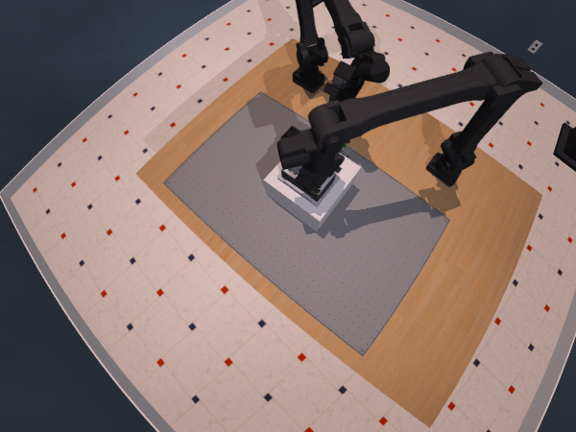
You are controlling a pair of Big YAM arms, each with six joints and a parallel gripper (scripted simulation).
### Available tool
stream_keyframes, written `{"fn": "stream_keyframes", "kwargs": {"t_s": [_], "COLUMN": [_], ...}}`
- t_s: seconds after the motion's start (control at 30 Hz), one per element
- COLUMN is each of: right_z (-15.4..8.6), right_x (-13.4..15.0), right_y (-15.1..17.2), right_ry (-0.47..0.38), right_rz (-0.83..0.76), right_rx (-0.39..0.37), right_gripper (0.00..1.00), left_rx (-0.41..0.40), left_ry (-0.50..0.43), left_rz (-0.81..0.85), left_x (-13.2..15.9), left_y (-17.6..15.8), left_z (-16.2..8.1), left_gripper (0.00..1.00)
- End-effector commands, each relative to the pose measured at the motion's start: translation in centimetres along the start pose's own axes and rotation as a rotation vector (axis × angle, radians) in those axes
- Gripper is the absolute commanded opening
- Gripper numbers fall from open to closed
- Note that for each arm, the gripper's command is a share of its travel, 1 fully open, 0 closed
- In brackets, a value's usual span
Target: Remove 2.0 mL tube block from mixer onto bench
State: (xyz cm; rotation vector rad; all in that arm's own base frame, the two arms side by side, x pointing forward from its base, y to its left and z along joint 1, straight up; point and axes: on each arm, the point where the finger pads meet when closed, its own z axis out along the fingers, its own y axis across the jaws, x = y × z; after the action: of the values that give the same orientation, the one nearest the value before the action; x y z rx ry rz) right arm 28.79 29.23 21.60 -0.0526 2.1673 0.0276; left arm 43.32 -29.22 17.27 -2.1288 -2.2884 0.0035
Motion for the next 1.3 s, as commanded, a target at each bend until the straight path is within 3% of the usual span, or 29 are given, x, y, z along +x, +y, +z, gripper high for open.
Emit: {"fn": "stream_keyframes", "kwargs": {"t_s": [0.0,0.5,0.77,1.0,1.27], "right_z": [0.3,2.2,2.9,4.3,4.5], "right_x": [-2.3,-2.6,-4.2,-2.9,-4.7], "right_y": [1.6,2.4,3.2,2.9,4.3], "right_ry": [-0.024,-0.022,-0.040,-0.013,-0.039], "right_rz": [0.014,0.009,0.024,0.002,0.016], "right_rx": [-0.021,-0.019,-0.031,-0.008,-0.036], "right_gripper": [0.00,0.00,0.00,0.00,0.00], "left_rx": [-0.026,-0.026,-0.026,-0.026,-0.026], "left_ry": [-0.023,-0.023,-0.023,-0.023,-0.023], "left_rz": [-0.013,-0.013,-0.013,-0.013,-0.013], "left_x": [0.5,0.5,0.5,0.5,0.5], "left_y": [0.6,0.6,0.6,0.6,0.6], "left_z": [-1.6,-1.6,-1.6,-1.6,-1.6], "left_gripper": [0.00,0.00,0.00,0.00,0.00]}}
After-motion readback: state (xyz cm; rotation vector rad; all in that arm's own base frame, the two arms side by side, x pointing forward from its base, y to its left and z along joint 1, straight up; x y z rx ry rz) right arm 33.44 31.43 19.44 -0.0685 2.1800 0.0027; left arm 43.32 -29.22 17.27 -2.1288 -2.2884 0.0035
